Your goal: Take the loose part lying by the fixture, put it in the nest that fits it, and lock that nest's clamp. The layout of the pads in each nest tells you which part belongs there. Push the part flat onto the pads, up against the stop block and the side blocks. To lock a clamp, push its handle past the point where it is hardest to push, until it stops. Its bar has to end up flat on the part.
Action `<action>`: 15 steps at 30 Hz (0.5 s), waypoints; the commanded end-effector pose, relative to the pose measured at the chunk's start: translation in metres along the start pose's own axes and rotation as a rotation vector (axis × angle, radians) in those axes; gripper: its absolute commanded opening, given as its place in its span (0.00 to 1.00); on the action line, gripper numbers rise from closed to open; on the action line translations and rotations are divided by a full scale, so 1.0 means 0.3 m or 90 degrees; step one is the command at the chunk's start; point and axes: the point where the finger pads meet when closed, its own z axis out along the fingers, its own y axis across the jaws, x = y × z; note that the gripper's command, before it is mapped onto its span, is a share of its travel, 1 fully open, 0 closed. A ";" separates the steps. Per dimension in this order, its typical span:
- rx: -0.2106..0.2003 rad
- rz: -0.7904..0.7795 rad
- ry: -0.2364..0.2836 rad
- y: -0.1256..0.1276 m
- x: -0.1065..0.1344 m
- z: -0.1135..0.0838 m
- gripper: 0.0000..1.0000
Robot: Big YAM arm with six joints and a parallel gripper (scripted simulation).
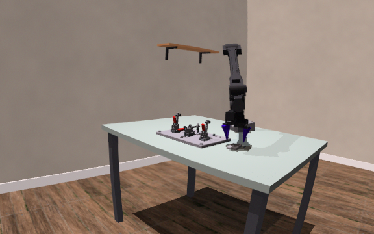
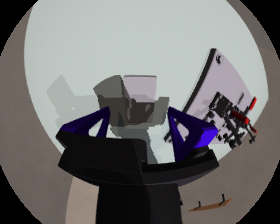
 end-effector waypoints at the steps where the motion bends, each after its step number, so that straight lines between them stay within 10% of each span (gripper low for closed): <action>1: 0.000 0.003 0.004 -0.015 -0.008 0.029 0.92; 15: 0.000 0.001 0.005 -0.018 -0.001 0.056 0.92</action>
